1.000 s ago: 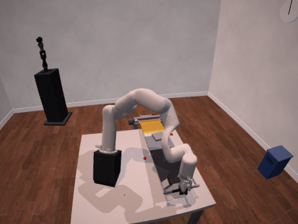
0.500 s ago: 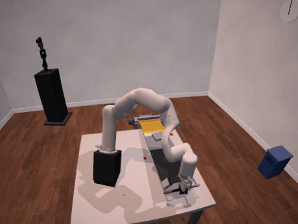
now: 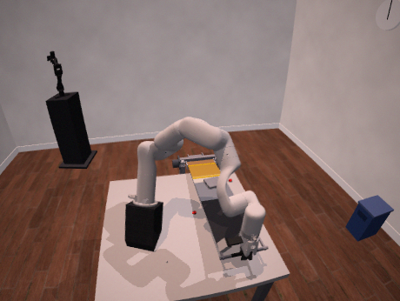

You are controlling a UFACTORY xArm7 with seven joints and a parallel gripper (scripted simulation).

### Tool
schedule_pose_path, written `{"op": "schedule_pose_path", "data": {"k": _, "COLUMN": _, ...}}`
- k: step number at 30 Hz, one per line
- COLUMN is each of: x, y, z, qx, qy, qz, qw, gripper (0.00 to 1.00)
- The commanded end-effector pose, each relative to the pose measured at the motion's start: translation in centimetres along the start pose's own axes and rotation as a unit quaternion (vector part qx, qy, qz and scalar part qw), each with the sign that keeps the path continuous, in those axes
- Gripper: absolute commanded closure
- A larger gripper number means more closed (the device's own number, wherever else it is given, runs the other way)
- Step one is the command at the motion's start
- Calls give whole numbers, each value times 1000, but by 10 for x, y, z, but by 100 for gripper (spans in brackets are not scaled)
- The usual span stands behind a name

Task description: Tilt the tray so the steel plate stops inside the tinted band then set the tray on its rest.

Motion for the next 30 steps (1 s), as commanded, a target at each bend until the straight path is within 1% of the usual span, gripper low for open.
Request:
{"op": "schedule_pose_path", "data": {"k": 1, "x": 1, "y": -4, "z": -2, "qx": -3, "qy": 0, "qz": -2, "qw": 1000, "gripper": 100}}
{"op": "schedule_pose_path", "data": {"k": 2, "x": 1, "y": -4, "z": -2, "qx": -3, "qy": 0, "qz": -2, "qw": 1000, "gripper": 100}}
{"op": "schedule_pose_path", "data": {"k": 3, "x": 1, "y": -10, "z": -1, "qx": -3, "qy": 0, "qz": -2, "qw": 1000, "gripper": 100}}
{"op": "schedule_pose_path", "data": {"k": 4, "x": 1, "y": -23, "z": 1, "qx": -3, "qy": 0, "qz": -2, "qw": 1000, "gripper": 100}}
{"op": "schedule_pose_path", "data": {"k": 6, "x": -1, "y": -58, "z": 7, "qx": -3, "qy": 0, "qz": -2, "qw": 1000, "gripper": 100}}
{"op": "schedule_pose_path", "data": {"k": 7, "x": -1, "y": -70, "z": 9, "qx": -3, "qy": 0, "qz": -2, "qw": 1000, "gripper": 100}}
{"op": "schedule_pose_path", "data": {"k": 8, "x": -1, "y": -75, "z": 10, "qx": -3, "qy": 0, "qz": -2, "qw": 1000, "gripper": 100}}
{"op": "schedule_pose_path", "data": {"k": 9, "x": -1, "y": -70, "z": 9, "qx": -3, "qy": 0, "qz": -2, "qw": 1000, "gripper": 100}}
{"op": "schedule_pose_path", "data": {"k": 10, "x": -1, "y": -58, "z": 7, "qx": -3, "qy": 0, "qz": -2, "qw": 1000, "gripper": 100}}
{"op": "schedule_pose_path", "data": {"k": 12, "x": 1, "y": -23, "z": 1, "qx": -3, "qy": 0, "qz": -2, "qw": 1000, "gripper": 100}}
{"op": "schedule_pose_path", "data": {"k": 13, "x": 1, "y": -10, "z": -1, "qx": -3, "qy": 0, "qz": -2, "qw": 1000, "gripper": 100}}
{"op": "schedule_pose_path", "data": {"k": 14, "x": 1, "y": -5, "z": -1, "qx": -3, "qy": 0, "qz": -2, "qw": 1000, "gripper": 100}}
{"op": "schedule_pose_path", "data": {"k": 19, "x": 1, "y": -5, "z": -1, "qx": -3, "qy": 0, "qz": -2, "qw": 1000, "gripper": 100}}
{"op": "schedule_pose_path", "data": {"k": 20, "x": 1, "y": 0, "z": -2, "qx": -3, "qy": 0, "qz": -2, "qw": 1000, "gripper": 100}}
{"op": "schedule_pose_path", "data": {"k": 30, "x": 1, "y": -9, "z": -1, "qx": -3, "qy": 0, "qz": -2, "qw": 1000, "gripper": 100}}
Point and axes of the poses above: the point where the finger pads meet when closed, its own y axis out along the fingers, its own z axis across the jaws, x = y × z, the point moved 7 cm from there along -y, back along the fingers, and after that the axes turned 9 degrees about y, right-handed, at the moved point
